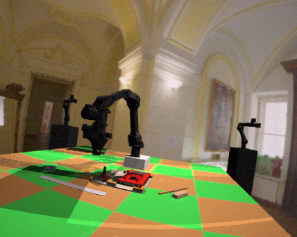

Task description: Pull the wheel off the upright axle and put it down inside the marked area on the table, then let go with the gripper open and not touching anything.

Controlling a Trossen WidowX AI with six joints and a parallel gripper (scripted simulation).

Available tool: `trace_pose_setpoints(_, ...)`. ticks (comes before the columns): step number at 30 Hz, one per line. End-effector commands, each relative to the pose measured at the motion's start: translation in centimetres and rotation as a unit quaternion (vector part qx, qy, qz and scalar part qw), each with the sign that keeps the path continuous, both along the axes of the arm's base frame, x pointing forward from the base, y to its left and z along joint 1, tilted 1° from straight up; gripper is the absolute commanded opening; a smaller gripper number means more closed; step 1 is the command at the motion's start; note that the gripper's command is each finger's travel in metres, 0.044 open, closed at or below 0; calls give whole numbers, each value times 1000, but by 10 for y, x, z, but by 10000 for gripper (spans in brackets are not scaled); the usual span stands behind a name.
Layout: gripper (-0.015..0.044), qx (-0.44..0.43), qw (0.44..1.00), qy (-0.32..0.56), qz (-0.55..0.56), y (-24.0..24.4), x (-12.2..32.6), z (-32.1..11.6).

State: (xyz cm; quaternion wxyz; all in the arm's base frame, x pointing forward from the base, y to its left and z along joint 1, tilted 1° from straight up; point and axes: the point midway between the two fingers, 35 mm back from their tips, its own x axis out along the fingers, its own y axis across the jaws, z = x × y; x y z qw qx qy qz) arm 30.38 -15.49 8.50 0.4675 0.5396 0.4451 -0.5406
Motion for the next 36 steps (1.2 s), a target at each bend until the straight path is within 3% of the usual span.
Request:
trace_pose_setpoints(1,0,-2,1000,0,1,-17,-16,2)
trace_pose_setpoints(16,0,-3,1000,0,1,-27,-26,-20)
trace_pose_setpoints(28,0,-3,1000,0,1,-29,-24,-97)
trace_pose_setpoints(33,0,-3,1000,0,1,-29,-25,-102)
trace_pose_setpoints(36,79,1,1000,5,-1,-28,-26,-98)
